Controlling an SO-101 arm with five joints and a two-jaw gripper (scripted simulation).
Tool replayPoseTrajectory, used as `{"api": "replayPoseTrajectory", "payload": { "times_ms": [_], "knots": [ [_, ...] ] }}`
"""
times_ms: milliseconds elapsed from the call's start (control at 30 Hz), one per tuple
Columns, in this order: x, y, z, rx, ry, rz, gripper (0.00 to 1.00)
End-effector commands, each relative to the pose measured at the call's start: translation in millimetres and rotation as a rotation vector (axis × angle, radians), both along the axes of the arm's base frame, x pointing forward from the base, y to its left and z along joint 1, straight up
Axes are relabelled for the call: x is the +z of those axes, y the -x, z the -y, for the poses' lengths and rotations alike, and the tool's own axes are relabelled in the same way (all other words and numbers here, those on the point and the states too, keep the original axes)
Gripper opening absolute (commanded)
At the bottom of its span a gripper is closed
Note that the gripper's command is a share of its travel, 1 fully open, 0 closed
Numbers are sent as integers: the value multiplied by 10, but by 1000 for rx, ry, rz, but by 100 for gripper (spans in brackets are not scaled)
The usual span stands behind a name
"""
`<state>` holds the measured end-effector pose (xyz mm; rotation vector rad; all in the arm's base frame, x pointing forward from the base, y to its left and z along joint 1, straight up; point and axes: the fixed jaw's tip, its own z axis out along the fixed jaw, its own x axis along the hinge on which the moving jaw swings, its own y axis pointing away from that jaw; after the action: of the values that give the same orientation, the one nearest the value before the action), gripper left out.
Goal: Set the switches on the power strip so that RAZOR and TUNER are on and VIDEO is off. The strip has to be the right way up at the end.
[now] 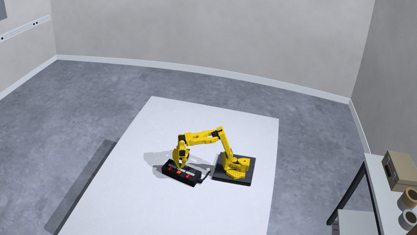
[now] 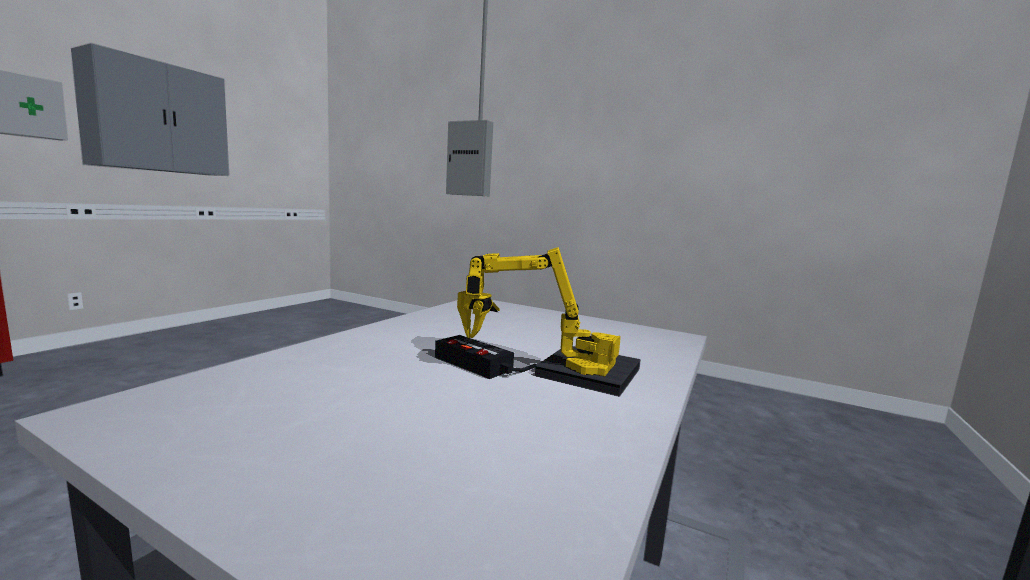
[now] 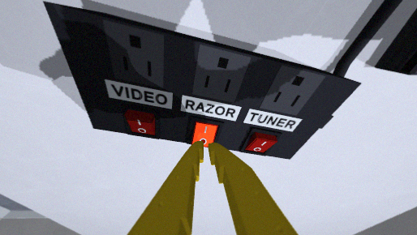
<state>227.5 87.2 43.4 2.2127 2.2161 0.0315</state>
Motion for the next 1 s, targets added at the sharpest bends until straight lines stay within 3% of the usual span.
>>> {"api": "replayPoseTrajectory", "payload": {
  "times_ms": [0, 600, 967],
  "knots": [
    [-22, 8, -1, 9, 5, -15, 0],
    [-20, 23, -7, 13, 5, -15, 0],
    [-11, 223, -73, 74, 6, -15, 0]
  ]
}}
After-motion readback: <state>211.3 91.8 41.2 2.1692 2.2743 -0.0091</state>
